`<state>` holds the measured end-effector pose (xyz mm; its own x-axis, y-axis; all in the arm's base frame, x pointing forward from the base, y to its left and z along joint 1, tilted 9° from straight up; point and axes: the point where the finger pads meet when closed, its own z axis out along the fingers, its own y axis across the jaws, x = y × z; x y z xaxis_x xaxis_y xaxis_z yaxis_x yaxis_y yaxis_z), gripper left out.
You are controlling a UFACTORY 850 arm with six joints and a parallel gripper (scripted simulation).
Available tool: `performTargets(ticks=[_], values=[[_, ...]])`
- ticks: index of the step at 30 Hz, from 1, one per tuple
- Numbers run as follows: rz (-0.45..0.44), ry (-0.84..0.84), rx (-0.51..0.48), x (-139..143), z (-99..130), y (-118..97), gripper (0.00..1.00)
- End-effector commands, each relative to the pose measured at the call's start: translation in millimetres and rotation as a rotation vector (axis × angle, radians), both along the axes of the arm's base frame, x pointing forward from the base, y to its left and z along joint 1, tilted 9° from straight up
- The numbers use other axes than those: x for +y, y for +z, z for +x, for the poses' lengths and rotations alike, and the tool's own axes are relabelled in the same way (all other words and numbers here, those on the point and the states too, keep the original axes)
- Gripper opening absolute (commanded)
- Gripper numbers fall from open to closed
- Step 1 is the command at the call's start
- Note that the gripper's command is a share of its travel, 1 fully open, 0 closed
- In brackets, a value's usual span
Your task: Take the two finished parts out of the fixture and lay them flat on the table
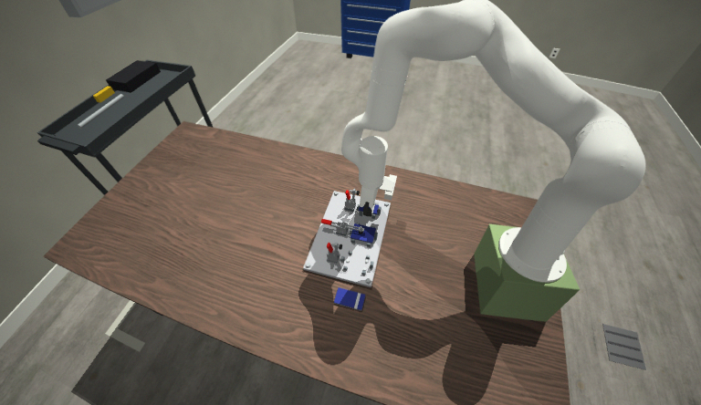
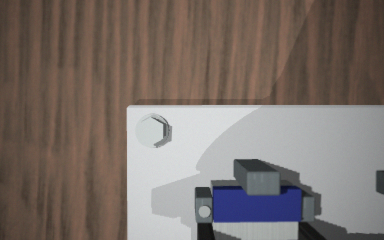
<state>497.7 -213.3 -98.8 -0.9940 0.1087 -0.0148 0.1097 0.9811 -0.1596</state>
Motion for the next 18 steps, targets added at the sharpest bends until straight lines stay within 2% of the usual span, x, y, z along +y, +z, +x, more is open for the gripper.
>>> performTargets(ticks=[1, 18], values=[[-0.001, 0.0, -0.002, 0, 1, 2, 0.0], [-0.001, 0.0, -0.002, 2, 1, 15, 0.0]])
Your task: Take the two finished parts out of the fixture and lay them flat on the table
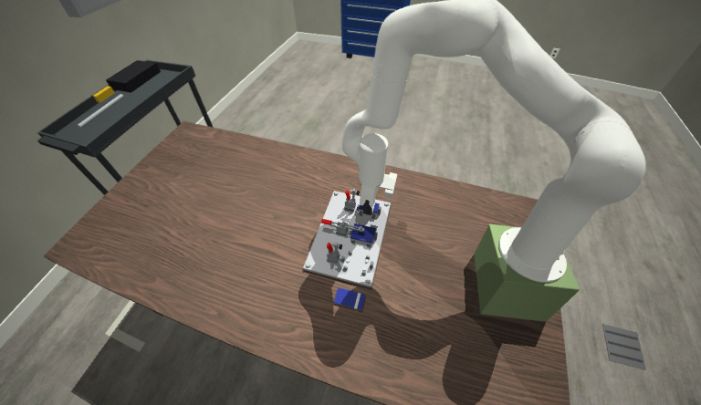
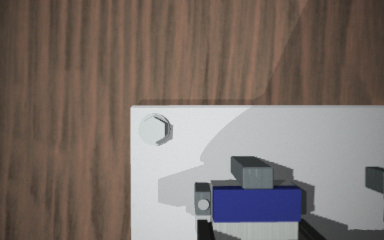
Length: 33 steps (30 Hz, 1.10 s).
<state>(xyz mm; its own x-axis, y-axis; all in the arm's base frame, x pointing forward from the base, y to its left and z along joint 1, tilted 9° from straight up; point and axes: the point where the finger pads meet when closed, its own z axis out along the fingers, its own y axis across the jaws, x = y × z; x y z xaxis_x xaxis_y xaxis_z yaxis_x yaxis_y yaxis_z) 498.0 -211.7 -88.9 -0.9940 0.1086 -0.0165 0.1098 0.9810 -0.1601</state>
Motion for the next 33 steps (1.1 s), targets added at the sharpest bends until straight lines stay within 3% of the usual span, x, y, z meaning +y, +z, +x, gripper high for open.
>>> performTargets(ticks=[1, 33], values=[[0.0, 0.0, -0.001, 1, 1, 6, 0.0], [0.0, 0.0, -0.001, 4, 1, 26, 0.0]])
